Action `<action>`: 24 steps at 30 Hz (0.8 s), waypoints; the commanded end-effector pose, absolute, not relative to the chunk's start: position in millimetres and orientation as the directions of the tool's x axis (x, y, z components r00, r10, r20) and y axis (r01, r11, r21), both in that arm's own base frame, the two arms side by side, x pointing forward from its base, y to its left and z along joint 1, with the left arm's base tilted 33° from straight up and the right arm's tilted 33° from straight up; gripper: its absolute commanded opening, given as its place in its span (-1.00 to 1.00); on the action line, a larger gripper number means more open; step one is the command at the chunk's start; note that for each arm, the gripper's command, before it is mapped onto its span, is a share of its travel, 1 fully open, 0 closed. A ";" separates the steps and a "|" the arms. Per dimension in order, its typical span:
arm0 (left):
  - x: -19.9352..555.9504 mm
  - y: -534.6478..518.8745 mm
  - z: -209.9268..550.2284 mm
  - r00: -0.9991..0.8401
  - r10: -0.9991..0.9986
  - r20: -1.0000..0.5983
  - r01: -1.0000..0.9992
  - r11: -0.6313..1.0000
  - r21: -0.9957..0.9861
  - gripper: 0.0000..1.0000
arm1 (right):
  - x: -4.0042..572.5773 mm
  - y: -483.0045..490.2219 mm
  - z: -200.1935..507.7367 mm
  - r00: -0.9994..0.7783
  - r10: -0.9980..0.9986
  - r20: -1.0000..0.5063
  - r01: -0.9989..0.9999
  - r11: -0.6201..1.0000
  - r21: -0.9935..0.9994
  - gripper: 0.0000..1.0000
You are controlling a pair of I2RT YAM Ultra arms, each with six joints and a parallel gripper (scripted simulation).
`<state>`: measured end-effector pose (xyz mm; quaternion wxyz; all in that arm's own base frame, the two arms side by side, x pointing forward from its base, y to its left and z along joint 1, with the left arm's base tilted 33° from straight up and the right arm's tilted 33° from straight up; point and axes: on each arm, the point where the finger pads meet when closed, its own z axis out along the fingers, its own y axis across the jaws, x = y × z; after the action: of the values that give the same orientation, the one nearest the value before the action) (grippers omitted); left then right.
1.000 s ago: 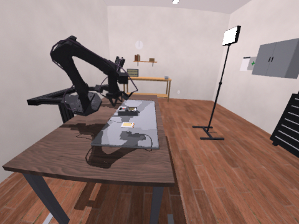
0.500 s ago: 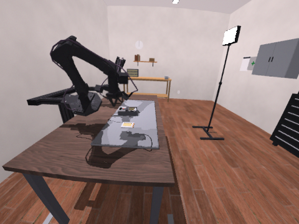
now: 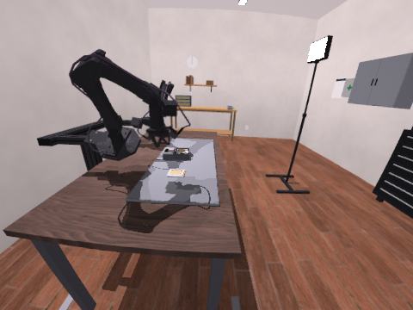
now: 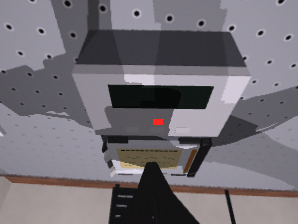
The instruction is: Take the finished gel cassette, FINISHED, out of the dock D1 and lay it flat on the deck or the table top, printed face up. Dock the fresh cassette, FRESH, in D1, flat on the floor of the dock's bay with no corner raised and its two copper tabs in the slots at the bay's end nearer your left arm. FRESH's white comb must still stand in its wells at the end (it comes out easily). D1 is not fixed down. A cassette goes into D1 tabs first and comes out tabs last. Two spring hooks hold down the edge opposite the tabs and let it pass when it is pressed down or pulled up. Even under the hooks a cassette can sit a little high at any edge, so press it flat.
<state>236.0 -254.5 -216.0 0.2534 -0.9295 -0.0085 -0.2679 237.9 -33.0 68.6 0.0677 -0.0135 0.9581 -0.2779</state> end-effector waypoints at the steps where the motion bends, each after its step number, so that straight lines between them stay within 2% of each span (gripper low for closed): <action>1: 236.6 -247.6 -223.5 0.853 -0.137 0.503 0.143 -0.866 -0.479 -1.00 | 234.8 -28.7 72.9 -0.988 -0.073 -0.139 0.012 0.851 -0.526 -1.00; 24: 239.2 -241.0 -235.4 0.853 -0.137 0.503 0.143 -0.866 -0.479 -1.00 | 234.8 -28.7 72.9 -0.988 -0.073 -0.139 0.012 0.851 -0.526 -1.00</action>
<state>240.3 -246.9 -232.3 0.2509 -0.9298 -0.0086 -0.2692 237.9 -33.0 68.6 0.0677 -0.0135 0.9581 -0.2779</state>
